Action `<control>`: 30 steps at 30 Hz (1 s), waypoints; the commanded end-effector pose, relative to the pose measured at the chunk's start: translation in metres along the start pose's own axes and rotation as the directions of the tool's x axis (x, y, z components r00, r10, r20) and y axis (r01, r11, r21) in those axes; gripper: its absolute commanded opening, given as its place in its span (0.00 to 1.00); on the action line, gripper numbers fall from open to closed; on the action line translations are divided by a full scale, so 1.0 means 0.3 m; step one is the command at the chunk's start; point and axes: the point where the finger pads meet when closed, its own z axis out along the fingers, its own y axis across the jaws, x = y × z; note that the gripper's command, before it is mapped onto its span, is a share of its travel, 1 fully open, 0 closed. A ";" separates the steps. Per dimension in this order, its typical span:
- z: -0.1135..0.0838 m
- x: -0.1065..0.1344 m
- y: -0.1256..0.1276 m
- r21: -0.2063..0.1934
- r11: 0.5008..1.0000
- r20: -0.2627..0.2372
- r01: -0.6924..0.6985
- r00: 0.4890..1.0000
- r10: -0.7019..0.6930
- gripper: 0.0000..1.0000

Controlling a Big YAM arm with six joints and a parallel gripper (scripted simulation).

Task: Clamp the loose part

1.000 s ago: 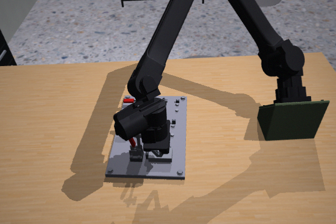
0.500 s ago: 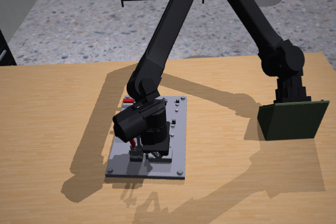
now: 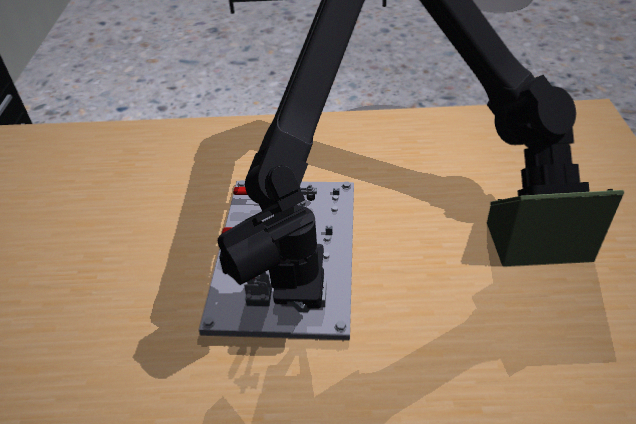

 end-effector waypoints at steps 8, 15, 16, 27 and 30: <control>-0.014 -0.028 0.017 -0.017 1.000 0.030 0.001 1.000 -0.001 0.00; -0.014 -0.028 0.017 -0.017 1.000 0.030 -0.002 1.000 0.002 0.00; -0.014 -0.028 0.017 -0.017 1.000 0.030 -0.002 1.000 0.002 0.00; -0.014 -0.028 0.017 -0.017 1.000 0.030 -0.002 1.000 0.002 0.00; -0.014 -0.028 0.017 -0.017 1.000 0.030 -0.002 1.000 0.002 0.00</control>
